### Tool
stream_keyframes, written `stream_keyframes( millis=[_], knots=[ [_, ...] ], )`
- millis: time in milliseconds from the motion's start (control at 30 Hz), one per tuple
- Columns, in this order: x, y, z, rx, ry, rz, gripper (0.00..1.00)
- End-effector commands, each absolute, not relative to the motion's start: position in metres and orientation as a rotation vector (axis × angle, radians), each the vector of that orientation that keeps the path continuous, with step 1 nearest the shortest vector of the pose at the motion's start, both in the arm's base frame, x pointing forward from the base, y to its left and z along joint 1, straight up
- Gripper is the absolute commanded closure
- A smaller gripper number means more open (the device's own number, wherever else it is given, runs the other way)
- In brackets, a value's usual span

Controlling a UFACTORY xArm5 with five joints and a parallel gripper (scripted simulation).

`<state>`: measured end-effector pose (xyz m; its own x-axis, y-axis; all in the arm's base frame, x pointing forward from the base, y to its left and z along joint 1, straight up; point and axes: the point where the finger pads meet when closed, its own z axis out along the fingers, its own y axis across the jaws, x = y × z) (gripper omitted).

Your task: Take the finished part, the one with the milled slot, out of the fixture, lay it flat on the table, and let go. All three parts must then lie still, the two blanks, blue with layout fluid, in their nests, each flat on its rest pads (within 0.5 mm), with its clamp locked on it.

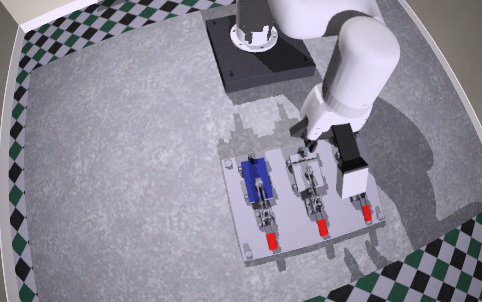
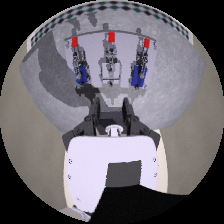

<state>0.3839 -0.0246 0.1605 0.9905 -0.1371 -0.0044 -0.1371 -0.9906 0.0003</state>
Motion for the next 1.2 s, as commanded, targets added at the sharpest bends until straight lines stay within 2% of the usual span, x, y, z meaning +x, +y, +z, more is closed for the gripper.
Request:
stream_keyframes(
  millis=[0, 400, 767, 1167],
  knots=[
    [0.385, -0.025, 0.156, 3.134, -0.216, -0.002, 0.53],
    [0.385, -0.025, 0.109, 3.134, -0.216, -0.002, 0.53],
    [0.387, -0.025, 0.105, 3.134, -0.216, -0.002, 0.53],
    [0.427, -0.031, 0.105, 3.134, -0.216, -0.002, 0.53]
  ],
)
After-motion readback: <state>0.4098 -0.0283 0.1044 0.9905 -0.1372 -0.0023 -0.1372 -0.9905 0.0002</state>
